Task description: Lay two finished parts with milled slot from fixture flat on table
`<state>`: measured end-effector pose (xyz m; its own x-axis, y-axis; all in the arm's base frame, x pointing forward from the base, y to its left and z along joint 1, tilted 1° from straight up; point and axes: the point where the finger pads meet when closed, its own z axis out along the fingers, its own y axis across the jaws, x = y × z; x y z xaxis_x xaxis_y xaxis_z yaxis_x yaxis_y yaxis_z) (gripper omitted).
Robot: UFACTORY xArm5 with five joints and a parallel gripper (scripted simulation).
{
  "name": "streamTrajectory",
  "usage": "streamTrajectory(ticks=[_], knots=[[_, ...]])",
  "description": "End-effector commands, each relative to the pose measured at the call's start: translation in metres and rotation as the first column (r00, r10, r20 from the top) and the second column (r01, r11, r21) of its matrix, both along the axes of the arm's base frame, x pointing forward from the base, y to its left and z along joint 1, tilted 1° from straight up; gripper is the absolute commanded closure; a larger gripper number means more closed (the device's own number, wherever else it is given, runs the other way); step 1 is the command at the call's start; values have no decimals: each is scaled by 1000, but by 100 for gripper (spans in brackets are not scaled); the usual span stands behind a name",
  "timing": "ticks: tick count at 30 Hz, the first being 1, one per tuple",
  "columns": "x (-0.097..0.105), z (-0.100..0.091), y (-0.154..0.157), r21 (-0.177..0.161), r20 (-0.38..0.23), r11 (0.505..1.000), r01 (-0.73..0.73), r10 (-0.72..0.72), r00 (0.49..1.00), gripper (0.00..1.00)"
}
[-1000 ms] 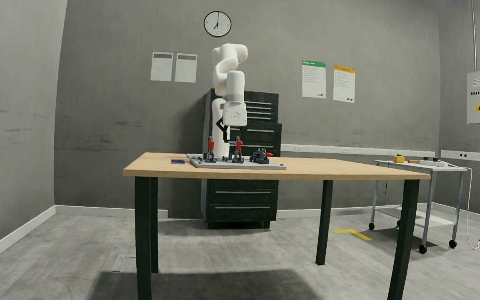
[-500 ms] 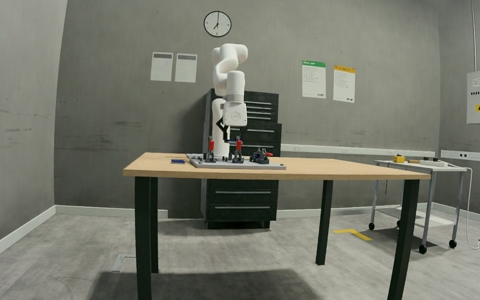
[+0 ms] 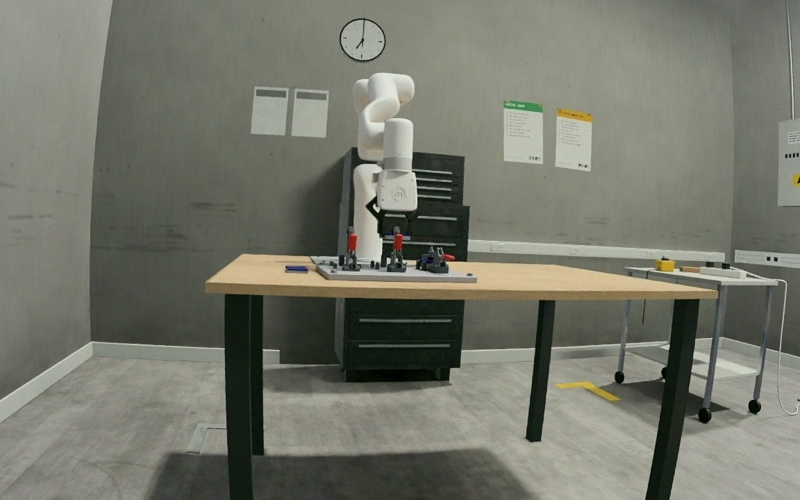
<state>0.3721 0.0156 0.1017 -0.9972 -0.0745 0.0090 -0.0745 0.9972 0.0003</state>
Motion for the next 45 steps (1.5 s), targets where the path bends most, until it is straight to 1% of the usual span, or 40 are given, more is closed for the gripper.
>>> streamTrajectory(ticks=[1,15,17,32,34,45], knots=[[1,1,8,0,4,1000,0,0,1000,100],[-3,1,58,-1,2,1000,0,0,1000,100],[-3,1,58,-1,2,1000,0,0,1000,100],[-8,0,127,-3,1,1000,0,0,1000,100],[-8,0,127,-3,1,1000,0,0,1000,100],[-11,-1,175,-4,0,1000,0,0,1000,100]])
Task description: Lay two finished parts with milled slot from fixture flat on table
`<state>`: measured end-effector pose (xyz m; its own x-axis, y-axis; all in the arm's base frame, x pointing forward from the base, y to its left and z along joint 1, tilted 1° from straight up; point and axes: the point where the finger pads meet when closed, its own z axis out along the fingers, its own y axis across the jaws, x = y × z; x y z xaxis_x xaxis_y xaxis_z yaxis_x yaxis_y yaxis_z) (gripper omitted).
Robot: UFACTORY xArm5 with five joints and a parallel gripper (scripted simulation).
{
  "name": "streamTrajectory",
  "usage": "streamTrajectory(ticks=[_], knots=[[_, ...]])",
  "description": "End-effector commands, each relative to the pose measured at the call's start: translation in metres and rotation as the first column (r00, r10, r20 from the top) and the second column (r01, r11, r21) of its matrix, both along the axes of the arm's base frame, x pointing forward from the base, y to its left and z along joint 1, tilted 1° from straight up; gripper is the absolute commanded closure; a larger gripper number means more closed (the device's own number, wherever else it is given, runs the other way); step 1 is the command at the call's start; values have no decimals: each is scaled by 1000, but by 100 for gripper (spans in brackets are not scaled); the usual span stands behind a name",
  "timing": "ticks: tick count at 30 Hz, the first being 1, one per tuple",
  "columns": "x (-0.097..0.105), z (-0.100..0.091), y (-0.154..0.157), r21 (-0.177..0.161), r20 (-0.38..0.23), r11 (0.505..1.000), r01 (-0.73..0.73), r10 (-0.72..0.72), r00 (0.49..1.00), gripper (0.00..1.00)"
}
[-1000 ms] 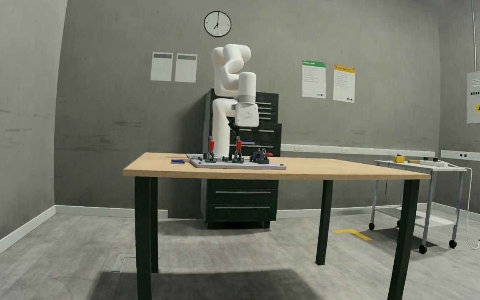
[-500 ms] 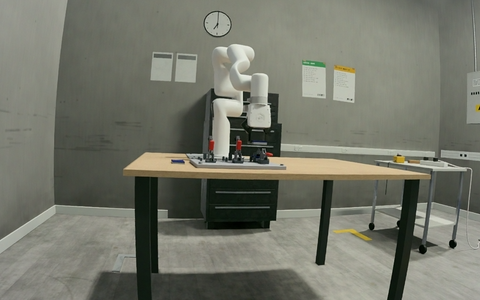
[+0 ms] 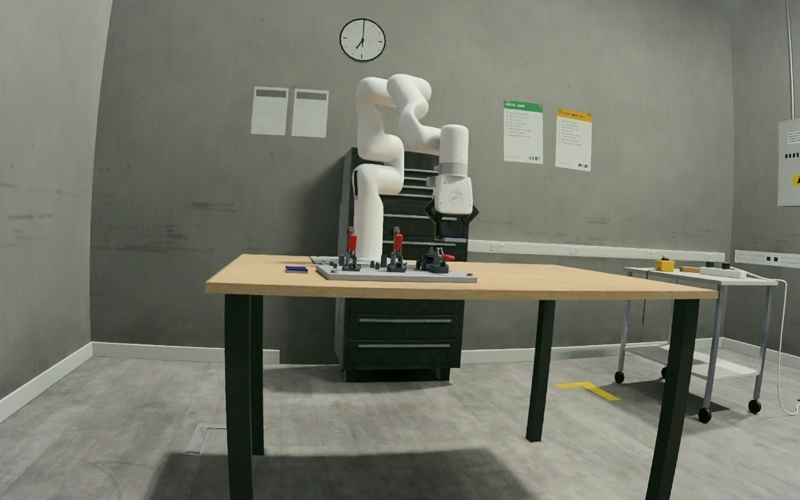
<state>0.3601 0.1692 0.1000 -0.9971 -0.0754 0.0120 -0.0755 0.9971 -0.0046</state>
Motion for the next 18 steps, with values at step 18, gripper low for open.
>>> streamTrajectory(ticks=[18], knots=[[-2,0,61,-1,2,1000,1,-1,1000,100]])
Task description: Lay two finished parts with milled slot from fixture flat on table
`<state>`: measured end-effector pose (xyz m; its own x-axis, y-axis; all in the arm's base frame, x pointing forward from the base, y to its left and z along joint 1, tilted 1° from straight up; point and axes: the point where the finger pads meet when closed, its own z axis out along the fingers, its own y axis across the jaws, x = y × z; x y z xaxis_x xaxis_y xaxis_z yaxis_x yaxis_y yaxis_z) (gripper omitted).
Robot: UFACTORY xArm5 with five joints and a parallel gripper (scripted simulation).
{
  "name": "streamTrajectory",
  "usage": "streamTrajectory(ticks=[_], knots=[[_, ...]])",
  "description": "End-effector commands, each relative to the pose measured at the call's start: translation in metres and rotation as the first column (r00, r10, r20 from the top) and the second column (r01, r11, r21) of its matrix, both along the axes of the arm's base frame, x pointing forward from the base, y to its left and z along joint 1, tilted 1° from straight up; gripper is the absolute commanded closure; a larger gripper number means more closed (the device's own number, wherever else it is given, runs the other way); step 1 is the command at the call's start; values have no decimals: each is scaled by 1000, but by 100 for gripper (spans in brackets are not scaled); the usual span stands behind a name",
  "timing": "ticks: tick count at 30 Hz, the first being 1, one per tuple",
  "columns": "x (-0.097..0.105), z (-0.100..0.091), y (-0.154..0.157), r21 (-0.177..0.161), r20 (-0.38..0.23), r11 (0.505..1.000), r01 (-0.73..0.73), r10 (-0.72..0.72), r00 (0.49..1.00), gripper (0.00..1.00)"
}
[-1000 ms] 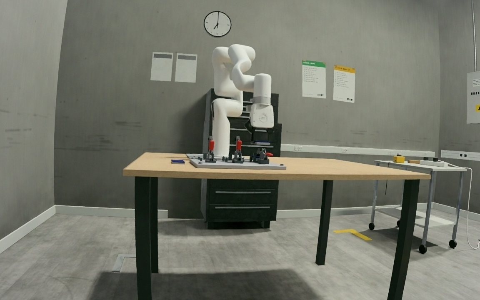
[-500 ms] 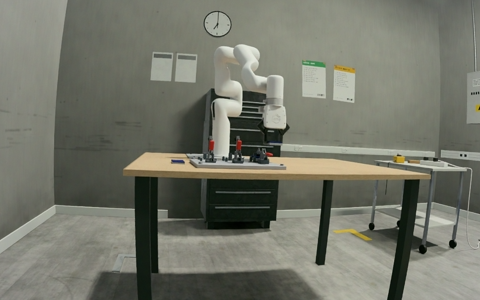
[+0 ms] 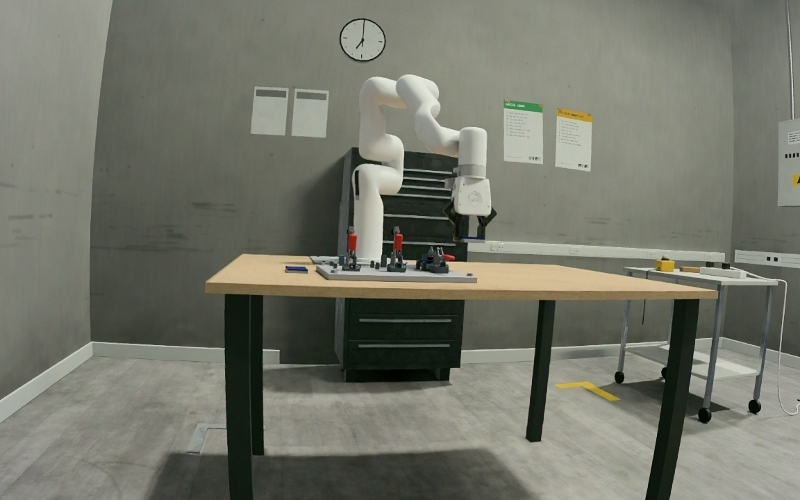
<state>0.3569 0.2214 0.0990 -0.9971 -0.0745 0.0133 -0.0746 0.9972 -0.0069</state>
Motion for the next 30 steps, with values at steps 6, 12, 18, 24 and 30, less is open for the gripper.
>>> streamTrajectory(ticks=[6,12,18,24,30], knots=[[1,1,12,2,3,1000,0,0,1000,100],[1,1,13,2,3,1000,0,0,1000,100],[1,1,13,2,3,1000,0,0,1000,100],[1,1,13,2,3,1000,0,0,1000,100],[1,1,13,2,3,1000,0,0,1000,100]])
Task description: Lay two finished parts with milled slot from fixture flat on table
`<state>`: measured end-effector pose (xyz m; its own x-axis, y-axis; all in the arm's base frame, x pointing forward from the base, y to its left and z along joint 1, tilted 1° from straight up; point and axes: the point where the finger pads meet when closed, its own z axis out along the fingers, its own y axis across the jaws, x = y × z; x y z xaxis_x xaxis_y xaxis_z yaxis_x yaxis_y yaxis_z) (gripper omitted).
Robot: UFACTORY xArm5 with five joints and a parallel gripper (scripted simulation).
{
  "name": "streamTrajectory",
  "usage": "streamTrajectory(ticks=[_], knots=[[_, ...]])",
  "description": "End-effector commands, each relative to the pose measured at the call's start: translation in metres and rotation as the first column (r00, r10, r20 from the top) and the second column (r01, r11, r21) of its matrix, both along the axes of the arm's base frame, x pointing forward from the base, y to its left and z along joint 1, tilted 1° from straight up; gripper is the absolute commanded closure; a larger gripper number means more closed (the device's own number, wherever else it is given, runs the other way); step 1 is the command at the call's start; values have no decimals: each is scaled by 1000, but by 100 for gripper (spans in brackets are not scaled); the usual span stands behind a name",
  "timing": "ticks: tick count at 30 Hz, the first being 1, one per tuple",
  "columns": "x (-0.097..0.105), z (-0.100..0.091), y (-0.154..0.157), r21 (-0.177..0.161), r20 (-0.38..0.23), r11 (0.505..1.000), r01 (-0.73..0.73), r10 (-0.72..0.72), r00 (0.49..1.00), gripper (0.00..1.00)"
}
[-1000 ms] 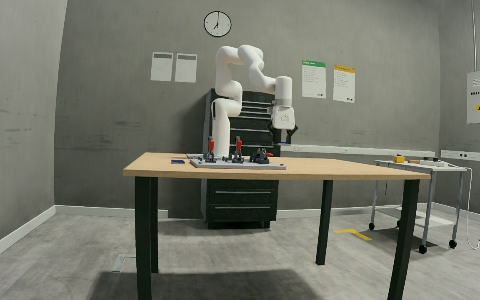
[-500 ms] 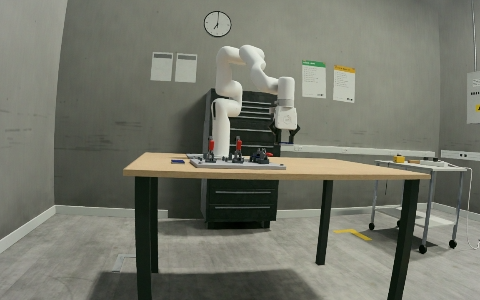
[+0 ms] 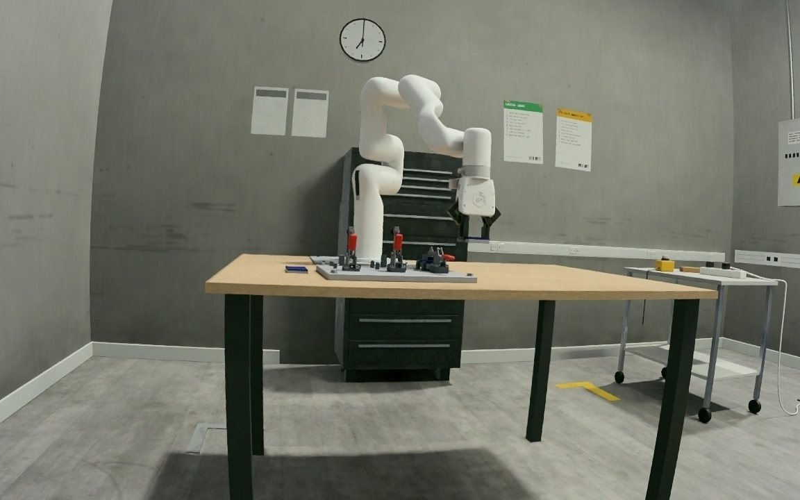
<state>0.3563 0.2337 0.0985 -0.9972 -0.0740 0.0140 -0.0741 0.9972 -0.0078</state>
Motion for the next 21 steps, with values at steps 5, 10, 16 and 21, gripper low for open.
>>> streamTrajectory(ticks=[5,10,16,21], knots=[[1,2,1,3,4,1000,0,0,1000,100],[1,1,1,3,4,1000,0,0,1000,100],[1,-1,1,3,4,1000,0,0,1000,100],[1,-7,1,3,4,1000,0,0,1000,100]])
